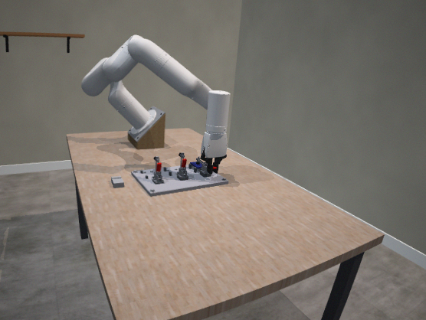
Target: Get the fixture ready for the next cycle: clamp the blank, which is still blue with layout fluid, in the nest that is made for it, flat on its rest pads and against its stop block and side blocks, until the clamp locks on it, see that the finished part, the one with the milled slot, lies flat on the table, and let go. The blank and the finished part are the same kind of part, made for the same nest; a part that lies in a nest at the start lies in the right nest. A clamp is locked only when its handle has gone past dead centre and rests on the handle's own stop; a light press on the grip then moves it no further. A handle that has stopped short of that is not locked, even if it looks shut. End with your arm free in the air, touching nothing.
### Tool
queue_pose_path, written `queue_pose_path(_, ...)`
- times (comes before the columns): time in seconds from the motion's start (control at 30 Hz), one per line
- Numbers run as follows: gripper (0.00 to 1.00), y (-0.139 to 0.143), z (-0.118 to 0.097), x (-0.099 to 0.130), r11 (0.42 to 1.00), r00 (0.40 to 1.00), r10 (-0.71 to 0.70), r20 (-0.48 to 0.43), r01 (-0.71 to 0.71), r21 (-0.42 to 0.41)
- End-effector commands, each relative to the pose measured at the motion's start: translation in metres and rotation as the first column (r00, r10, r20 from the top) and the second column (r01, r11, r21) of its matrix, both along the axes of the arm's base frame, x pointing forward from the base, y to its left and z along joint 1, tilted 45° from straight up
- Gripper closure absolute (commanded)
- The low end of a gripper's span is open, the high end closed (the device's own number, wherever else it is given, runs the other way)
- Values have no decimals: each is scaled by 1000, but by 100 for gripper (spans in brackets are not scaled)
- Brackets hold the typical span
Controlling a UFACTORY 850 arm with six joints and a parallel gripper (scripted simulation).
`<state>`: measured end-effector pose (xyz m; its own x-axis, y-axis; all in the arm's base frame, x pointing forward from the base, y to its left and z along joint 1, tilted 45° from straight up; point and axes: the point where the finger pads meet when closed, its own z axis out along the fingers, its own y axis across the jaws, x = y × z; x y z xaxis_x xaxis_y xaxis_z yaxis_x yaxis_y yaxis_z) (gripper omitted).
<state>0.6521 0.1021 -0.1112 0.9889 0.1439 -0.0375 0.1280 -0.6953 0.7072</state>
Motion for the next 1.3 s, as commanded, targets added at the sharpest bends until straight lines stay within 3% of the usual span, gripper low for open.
queue_pose_path(0.0, 100, -1, -2, 2, 1000, 1000, 1, 1, -1, 1)
queue_pose_path(1.27, 100, -4, -5, 4, 1000, 1000, 1, 1, -1, 1)
